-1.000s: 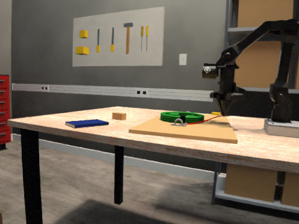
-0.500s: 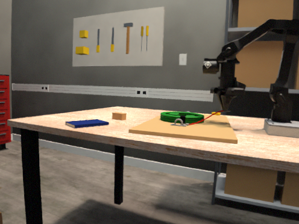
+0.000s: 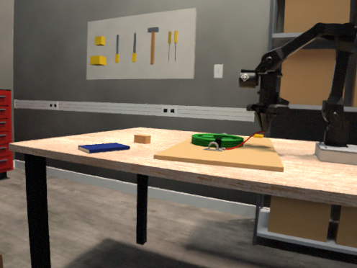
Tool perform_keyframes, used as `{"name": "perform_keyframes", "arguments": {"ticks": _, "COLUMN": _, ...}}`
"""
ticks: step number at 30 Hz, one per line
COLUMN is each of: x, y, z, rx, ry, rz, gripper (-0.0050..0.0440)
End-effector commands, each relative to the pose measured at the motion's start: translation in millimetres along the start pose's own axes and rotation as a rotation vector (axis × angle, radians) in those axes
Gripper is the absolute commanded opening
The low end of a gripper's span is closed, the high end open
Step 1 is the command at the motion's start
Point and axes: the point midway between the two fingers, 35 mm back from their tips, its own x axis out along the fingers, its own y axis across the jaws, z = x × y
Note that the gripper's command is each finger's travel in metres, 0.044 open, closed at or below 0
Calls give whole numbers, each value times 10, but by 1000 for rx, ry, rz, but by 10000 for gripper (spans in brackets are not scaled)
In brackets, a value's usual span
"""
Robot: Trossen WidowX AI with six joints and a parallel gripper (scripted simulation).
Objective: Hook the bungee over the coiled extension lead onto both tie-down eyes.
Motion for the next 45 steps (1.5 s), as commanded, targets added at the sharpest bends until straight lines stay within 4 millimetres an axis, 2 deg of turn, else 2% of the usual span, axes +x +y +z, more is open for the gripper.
{"name": "perform_keyframes", "arguments": {"ticks": 1, "x": -54, "y": 92, "z": -76, "rx": -23, "ry": 27, "rz": 12, "gripper": -50}}
{"name": "perform_keyframes", "arguments": {"ticks": 45, "x": -99, "y": 631, "z": -328, "rx": -321, "ry": 93, "rz": 59, "gripper": -50}}
